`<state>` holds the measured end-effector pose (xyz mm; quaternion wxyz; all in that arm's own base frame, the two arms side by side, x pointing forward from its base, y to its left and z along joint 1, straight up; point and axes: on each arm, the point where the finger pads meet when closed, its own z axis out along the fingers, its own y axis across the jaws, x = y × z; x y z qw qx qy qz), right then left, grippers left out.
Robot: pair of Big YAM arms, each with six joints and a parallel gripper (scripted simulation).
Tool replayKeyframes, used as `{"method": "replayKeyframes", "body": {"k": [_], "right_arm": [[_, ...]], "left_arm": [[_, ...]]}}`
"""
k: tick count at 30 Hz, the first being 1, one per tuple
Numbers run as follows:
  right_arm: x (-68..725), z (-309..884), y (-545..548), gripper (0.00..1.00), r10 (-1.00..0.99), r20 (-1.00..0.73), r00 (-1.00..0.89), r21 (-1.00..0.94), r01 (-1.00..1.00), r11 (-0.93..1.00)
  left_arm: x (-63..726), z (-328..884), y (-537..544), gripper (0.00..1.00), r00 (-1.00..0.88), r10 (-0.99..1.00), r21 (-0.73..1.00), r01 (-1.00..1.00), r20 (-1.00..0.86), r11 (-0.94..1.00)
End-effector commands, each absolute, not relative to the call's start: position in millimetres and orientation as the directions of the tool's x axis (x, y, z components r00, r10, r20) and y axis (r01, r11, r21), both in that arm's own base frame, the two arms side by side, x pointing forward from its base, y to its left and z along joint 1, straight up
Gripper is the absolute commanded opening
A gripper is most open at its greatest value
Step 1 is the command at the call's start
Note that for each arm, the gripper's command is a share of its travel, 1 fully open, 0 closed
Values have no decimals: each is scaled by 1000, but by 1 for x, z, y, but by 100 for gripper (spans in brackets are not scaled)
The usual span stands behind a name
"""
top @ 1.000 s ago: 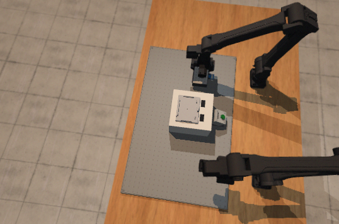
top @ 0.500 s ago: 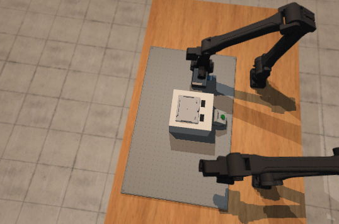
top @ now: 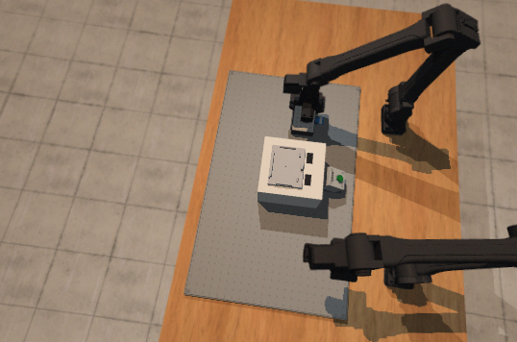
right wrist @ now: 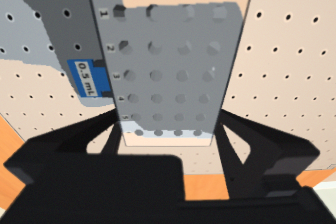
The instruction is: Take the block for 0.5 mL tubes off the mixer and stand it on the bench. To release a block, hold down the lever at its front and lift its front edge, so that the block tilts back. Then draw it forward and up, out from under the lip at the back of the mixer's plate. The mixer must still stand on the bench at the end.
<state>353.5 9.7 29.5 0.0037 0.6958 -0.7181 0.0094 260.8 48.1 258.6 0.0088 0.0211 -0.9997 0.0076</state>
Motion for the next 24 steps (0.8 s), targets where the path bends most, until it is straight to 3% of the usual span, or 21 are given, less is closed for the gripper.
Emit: {"method": "replayKeyframes", "body": {"k": [1, 24], "right_arm": [[381, 66, 4, 0, -999, 9, -41, -100, -994, 40], [396, 61, 17, 0, -1000, 9, -17, -108, -994, 15]], "left_arm": [[266, 272, 52, 0, -998, -66, -14, -66, -9, 998], [266, 273, 52, 0, -998, -66, -13, -65, -11, 998]]}}
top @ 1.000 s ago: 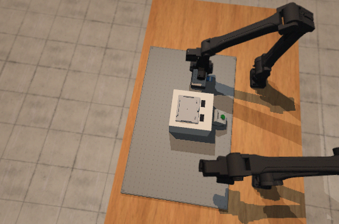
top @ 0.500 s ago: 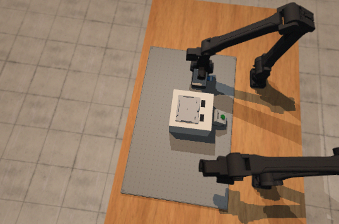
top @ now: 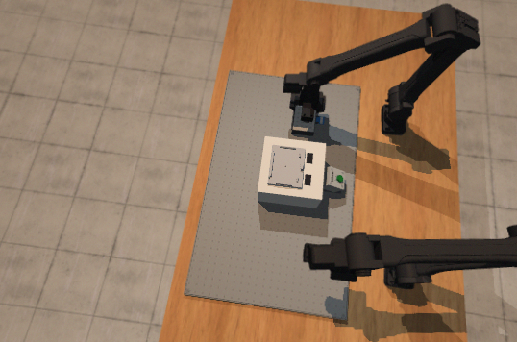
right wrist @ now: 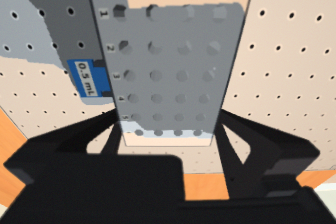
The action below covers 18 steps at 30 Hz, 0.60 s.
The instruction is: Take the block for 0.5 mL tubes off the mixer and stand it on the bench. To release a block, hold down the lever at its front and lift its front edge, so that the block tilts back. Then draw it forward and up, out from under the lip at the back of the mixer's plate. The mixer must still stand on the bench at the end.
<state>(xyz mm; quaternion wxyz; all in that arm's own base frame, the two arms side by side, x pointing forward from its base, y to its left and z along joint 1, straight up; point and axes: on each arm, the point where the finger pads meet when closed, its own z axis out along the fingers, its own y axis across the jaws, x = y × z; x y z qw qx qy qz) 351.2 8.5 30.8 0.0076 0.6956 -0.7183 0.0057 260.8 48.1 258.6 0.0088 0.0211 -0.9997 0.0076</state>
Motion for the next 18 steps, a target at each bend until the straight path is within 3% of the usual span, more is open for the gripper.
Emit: {"method": "replayKeyframes", "body": {"k": [1, 18], "right_arm": [[397, 63, 17, 0, -1000, 9, -17, -115, -993, 16], [402, 77, 4, 0, -999, 0, -51, -154, -987, 50]], "left_arm": [[266, 273, 52, 0, -998, -65, -13, -65, -11, 998], [266, 274, 53, 0, -998, -65, -12, -65, -13, 998]]}}
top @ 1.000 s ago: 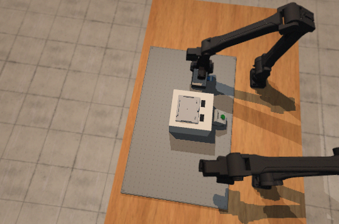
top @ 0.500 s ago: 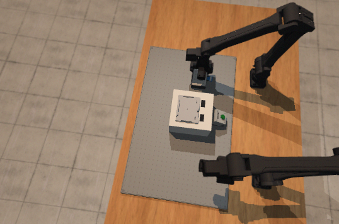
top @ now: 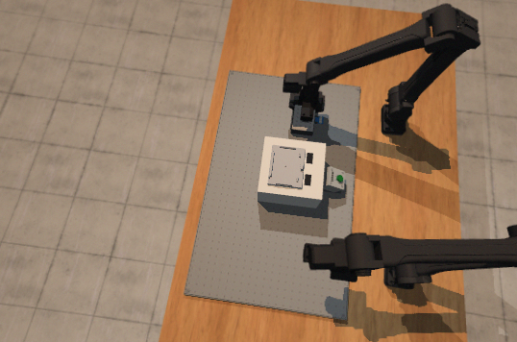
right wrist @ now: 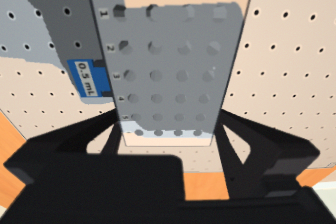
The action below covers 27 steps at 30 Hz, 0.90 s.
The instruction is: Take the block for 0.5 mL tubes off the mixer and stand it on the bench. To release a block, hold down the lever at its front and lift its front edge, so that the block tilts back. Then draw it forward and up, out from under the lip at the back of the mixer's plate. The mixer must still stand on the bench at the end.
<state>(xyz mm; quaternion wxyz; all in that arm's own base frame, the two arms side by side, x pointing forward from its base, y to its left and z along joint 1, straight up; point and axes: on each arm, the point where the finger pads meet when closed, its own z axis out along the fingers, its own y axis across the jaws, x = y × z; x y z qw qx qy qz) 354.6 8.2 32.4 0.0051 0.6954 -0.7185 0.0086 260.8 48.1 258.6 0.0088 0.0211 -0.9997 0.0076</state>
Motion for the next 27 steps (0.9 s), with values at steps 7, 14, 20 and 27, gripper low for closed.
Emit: {"method": "replayKeyframes", "body": {"k": [7, 14, 20, 27], "right_arm": [[400, 75, 5, 0, -999, -2, -49, -150, -987, 49], [399, 70, 5, 0, -999, -3, -48, -143, -989, 48], [397, 68, 5, 0, -999, -3, -48, -137, -989, 48], [395, 64, 6, 0, -999, -2, -47, -130, -990, 47]], "left_arm": [[266, 274, 53, 0, -998, -65, -12, -65, -13, 998], [266, 275, 53, 0, -998, -65, -11, -65, -14, 998], [267, 275, 53, 0, -998, -65, -11, -65, -14, 998], [267, 275, 53, 0, -998, -65, -11, -64, -15, 998]]}}
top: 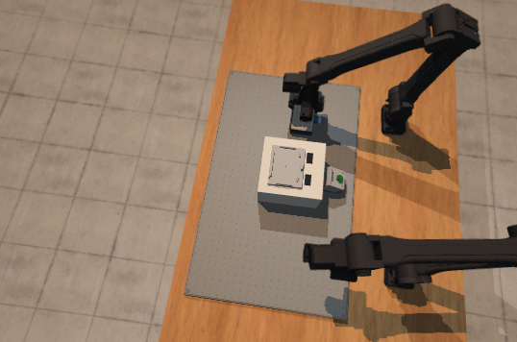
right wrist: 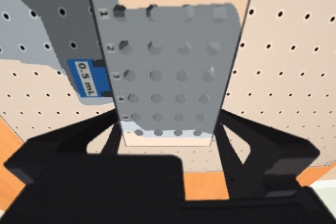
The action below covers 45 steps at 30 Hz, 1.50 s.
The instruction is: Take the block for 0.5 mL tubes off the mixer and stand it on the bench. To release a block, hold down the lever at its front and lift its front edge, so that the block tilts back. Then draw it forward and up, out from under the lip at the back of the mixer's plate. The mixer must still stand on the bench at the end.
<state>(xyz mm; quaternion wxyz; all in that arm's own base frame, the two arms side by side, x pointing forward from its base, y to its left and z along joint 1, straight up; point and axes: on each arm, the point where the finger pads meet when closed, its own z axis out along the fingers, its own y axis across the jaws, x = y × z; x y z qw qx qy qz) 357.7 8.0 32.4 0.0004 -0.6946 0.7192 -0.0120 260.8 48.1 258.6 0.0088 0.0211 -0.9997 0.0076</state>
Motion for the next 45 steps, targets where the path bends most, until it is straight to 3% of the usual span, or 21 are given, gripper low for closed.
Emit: {"method": "replayKeyframes", "body": {"k": [1, 45], "right_arm": [[395, 64, 6, 0, -999, -2, -47, -128, -991, 47], [385, 51, 7, 0, -999, 1, -43, -94, -995, 43]], "left_arm": [[267, 275, 53, 0, -998, -65, -11, -64, -15, 998], [267, 277, 53, 0, -998, -64, -9, -64, -19, 998]]}}
